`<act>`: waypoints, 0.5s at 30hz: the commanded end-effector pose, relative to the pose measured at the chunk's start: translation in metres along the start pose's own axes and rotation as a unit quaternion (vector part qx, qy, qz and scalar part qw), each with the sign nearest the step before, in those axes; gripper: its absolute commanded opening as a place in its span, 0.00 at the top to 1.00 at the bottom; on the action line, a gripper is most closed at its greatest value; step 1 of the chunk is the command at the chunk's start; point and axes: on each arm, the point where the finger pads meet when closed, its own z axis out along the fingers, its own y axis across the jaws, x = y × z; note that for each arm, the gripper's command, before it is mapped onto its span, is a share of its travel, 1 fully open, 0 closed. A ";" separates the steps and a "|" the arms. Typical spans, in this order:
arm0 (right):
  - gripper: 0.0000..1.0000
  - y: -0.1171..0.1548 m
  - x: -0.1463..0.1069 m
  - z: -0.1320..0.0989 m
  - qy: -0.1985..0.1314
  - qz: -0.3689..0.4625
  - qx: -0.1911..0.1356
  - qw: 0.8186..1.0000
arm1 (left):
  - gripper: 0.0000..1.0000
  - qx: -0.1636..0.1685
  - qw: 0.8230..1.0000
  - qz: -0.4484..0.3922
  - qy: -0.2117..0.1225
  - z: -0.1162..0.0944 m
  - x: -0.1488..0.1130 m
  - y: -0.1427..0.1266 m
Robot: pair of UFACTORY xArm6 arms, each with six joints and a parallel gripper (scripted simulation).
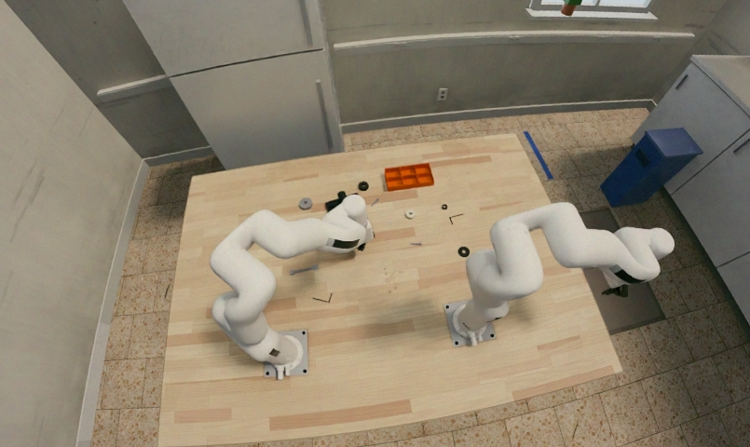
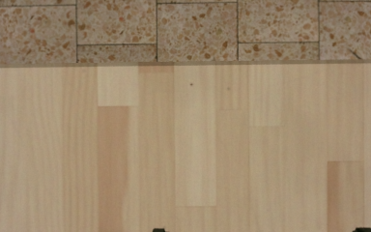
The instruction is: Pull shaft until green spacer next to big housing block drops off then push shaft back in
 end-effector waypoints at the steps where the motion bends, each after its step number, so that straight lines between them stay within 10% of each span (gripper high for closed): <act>1: 0.00 0.000 0.001 -0.002 0.003 0.000 0.000 1.000 | 1.00 -0.002 1.000 0.000 0.001 -0.001 0.000 0.001; 15: 0.00 0.000 0.001 -0.002 0.003 0.000 0.000 1.000 | 1.00 -0.002 1.000 0.000 0.001 -0.001 -0.002 0.001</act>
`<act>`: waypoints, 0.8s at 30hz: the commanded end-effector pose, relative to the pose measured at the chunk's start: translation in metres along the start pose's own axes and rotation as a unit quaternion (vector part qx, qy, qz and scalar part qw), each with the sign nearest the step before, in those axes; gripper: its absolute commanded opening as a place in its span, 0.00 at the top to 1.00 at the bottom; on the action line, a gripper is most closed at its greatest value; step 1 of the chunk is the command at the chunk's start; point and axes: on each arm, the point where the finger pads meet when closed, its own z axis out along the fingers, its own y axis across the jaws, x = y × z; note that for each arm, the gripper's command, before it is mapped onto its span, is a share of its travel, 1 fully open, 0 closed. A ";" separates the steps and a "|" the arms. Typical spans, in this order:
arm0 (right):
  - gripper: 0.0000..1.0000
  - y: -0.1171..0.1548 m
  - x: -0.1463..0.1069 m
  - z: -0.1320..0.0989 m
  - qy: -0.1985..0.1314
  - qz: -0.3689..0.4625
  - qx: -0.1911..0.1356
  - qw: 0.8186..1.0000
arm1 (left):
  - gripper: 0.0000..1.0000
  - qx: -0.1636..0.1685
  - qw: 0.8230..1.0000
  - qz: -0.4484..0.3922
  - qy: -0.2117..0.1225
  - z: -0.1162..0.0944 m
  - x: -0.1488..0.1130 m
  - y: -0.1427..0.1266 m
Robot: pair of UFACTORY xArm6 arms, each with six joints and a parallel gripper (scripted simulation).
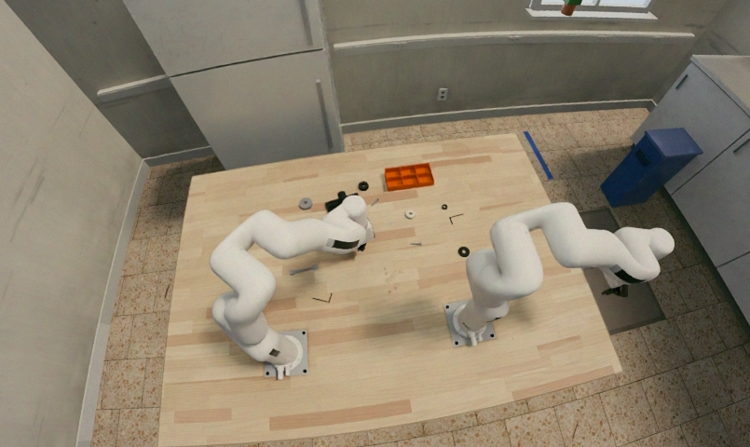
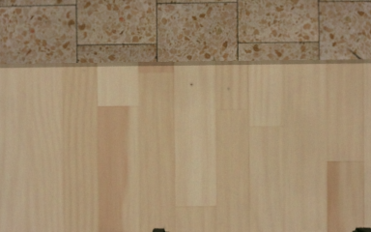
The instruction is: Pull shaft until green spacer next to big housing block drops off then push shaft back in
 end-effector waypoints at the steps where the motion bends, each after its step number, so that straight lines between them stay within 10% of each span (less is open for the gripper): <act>1: 0.00 0.000 0.001 -0.002 0.003 0.000 0.000 1.000 | 1.00 -0.002 1.000 0.000 0.001 -0.001 0.000 0.001; 24: 0.00 0.000 0.001 -0.002 0.003 0.000 0.000 1.000 | 1.00 -0.002 1.000 0.000 0.001 -0.001 -0.003 0.001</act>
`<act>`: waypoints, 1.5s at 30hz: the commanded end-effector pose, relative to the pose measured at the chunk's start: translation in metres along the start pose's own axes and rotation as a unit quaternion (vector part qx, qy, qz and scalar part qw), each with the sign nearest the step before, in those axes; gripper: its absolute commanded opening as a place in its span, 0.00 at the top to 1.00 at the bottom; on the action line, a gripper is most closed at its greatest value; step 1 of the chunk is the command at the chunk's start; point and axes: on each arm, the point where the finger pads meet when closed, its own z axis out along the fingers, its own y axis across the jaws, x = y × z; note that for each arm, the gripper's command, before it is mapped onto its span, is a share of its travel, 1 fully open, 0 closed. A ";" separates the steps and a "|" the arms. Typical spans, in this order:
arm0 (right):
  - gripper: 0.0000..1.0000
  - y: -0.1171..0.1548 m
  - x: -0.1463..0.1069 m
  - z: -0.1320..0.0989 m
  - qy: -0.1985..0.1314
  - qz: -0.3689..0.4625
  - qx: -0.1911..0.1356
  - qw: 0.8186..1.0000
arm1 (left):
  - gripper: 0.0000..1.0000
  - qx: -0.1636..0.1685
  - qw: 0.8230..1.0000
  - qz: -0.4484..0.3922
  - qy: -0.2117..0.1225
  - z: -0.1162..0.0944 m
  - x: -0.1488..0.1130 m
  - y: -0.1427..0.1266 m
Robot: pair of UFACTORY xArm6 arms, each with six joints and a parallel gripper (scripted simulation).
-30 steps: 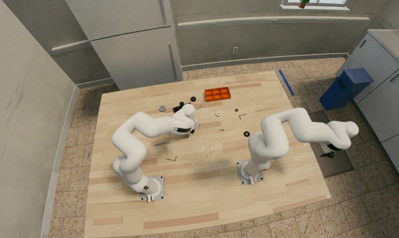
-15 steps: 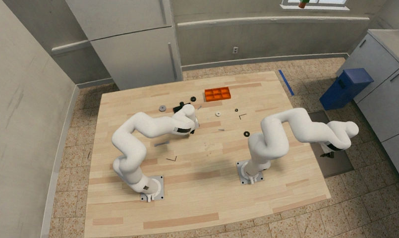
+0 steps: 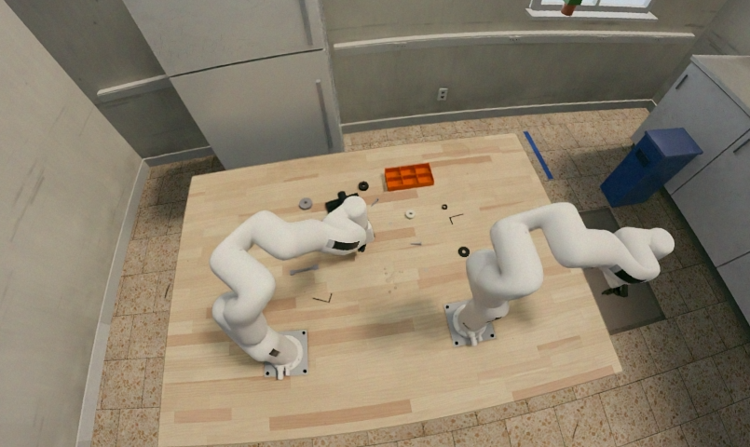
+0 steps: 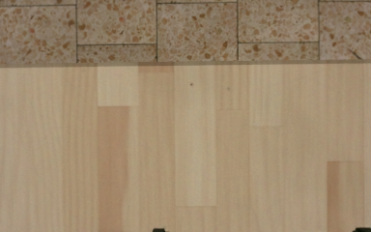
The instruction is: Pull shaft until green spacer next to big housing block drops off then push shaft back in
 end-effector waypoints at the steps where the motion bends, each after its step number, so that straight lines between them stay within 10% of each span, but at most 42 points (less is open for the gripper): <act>1: 0.00 0.000 0.001 -0.002 0.003 0.000 0.000 1.000 | 1.00 -0.002 1.000 0.000 0.001 -0.001 0.000 0.001; 45: 0.00 0.000 0.001 -0.002 0.003 0.000 0.000 1.000 | 1.00 -0.002 1.000 0.000 0.001 -0.001 -0.007 0.001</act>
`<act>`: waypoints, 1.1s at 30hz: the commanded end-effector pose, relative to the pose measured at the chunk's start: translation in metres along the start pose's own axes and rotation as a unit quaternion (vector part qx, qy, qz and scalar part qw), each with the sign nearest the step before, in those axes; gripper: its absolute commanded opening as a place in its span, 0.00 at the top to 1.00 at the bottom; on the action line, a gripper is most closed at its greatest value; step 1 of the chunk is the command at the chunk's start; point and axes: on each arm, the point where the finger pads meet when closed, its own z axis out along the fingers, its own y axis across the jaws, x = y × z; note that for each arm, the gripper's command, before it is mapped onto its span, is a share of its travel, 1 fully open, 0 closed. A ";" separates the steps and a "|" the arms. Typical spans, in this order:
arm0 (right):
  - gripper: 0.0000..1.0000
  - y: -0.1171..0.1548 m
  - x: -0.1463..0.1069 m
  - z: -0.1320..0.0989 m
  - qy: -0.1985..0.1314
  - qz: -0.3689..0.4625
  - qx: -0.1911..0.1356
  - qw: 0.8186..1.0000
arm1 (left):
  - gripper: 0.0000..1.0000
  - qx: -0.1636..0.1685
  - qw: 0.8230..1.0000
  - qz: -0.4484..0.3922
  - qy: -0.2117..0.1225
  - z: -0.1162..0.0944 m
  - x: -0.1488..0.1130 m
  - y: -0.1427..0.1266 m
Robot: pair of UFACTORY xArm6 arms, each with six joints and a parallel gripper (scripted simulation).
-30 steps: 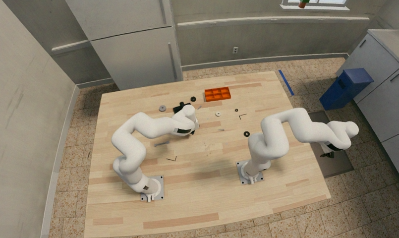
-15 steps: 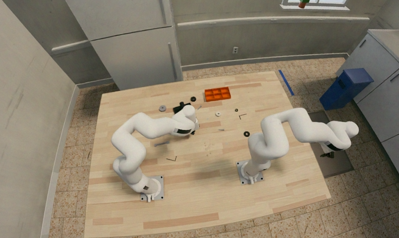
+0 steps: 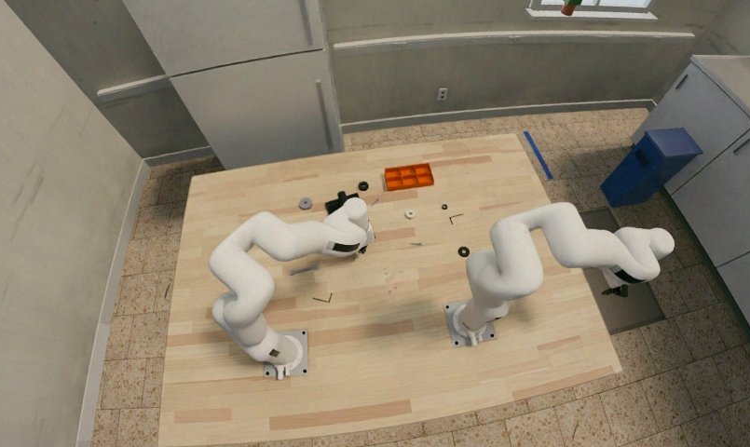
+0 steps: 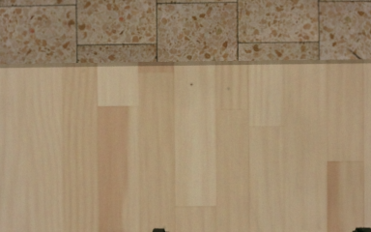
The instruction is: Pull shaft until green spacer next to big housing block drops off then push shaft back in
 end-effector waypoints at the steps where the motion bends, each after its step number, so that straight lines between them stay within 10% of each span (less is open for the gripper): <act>1: 0.00 0.000 0.001 -0.002 0.003 0.000 0.000 1.000 | 1.00 -0.002 1.000 0.000 0.001 -0.001 0.000 0.001; 33: 0.00 0.000 0.001 -0.002 0.003 0.000 0.000 1.000 | 1.00 -0.002 1.000 0.000 0.001 -0.001 -0.005 0.001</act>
